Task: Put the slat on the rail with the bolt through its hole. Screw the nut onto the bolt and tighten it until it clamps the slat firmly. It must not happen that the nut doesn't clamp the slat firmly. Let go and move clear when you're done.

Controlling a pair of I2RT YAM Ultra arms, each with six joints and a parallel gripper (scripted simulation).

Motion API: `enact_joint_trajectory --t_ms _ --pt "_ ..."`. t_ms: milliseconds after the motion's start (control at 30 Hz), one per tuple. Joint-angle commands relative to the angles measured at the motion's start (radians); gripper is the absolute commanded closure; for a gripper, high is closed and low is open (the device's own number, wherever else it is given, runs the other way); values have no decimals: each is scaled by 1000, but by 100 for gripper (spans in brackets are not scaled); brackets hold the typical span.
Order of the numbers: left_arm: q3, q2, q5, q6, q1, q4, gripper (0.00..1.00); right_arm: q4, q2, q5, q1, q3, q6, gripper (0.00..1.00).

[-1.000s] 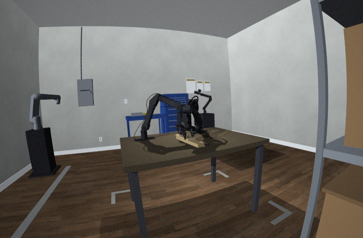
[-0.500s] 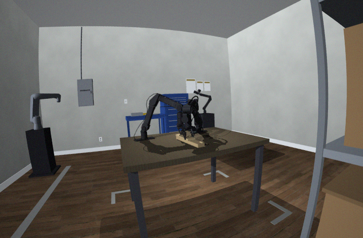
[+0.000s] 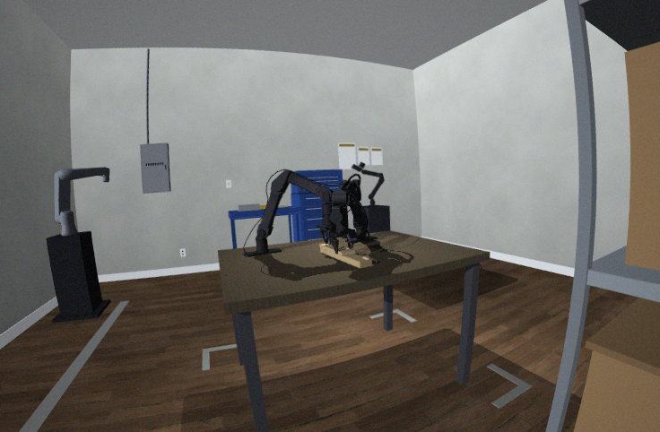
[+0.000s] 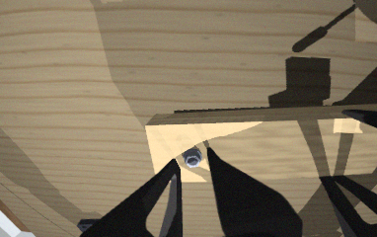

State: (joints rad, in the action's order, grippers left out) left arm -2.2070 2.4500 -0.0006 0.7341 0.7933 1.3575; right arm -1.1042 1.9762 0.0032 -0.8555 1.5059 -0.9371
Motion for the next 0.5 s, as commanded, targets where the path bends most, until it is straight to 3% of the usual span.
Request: enact_joint_trajectory --t_ms 0,67,100,467 --pt "-4 -9 0 0 0 -1 28 -13 -18 9 -5 13 -249 66" --pt "-4 -9 0 0 0 -1 28 -13 -18 9 -5 13 -249 66" --pt "-4 -9 0 0 0 -1 28 -12 -18 6 -4 12 -339 66" --pt "-4 -9 0 0 0 -1 28 -15 -17 -3 1 14 -363 66"
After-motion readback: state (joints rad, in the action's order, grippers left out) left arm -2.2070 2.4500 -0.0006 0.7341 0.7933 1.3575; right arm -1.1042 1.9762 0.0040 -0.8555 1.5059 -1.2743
